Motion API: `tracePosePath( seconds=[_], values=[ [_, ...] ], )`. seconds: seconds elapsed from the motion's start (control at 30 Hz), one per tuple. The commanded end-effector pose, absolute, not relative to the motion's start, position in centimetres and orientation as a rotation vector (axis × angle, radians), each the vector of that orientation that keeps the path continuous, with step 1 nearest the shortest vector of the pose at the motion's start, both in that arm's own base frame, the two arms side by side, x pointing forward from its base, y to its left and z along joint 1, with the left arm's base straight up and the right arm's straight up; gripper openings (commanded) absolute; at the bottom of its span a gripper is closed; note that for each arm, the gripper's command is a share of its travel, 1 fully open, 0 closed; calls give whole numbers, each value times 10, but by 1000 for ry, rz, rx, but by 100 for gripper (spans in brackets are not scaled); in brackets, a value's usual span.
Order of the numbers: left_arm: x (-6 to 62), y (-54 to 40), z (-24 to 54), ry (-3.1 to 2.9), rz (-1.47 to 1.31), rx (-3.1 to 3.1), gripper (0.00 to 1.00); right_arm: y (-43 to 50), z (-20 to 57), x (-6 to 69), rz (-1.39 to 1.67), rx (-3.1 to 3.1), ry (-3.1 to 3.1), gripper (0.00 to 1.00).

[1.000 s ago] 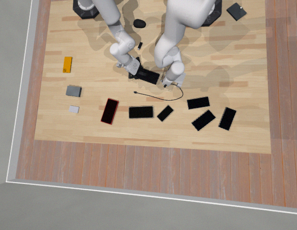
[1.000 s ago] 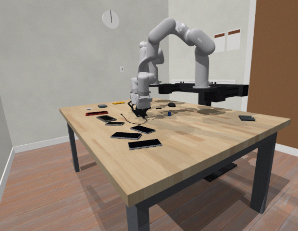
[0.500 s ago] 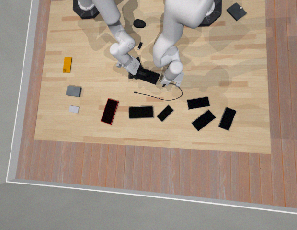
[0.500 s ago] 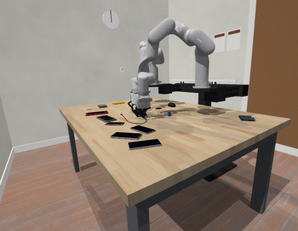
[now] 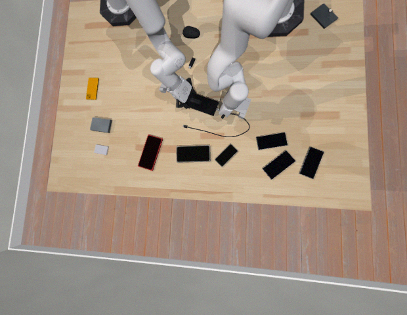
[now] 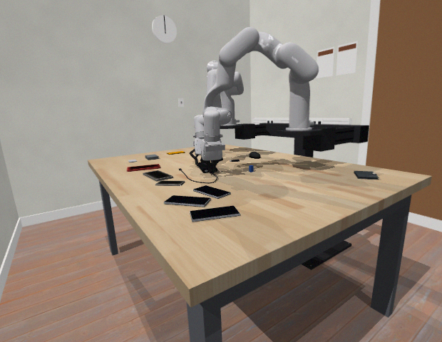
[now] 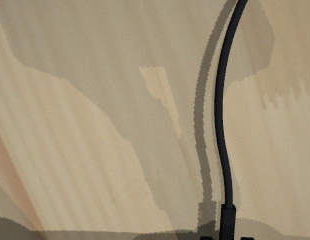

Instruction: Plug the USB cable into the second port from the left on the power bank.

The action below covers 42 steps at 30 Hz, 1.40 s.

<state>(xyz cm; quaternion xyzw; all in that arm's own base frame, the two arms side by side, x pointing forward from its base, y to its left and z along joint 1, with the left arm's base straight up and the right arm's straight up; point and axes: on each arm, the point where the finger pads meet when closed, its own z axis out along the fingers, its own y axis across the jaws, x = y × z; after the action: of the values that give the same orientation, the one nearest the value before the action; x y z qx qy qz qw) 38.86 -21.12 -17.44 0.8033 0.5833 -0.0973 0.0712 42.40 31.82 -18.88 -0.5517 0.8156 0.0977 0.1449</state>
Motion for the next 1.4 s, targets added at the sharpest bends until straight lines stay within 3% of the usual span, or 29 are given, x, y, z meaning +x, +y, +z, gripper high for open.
tracePosePath(
  seconds=[0.0, 1.37],
  values=[
    [390, -214, -173, 1753, -288, 2413, 0, 319, -187, 426, 281, -1588, 2346, 0],
    [388, -219, -173, 1754, -288, 2412, 0, 319, -187, 426, 281, -1588, 2346, 0]
  ],
)
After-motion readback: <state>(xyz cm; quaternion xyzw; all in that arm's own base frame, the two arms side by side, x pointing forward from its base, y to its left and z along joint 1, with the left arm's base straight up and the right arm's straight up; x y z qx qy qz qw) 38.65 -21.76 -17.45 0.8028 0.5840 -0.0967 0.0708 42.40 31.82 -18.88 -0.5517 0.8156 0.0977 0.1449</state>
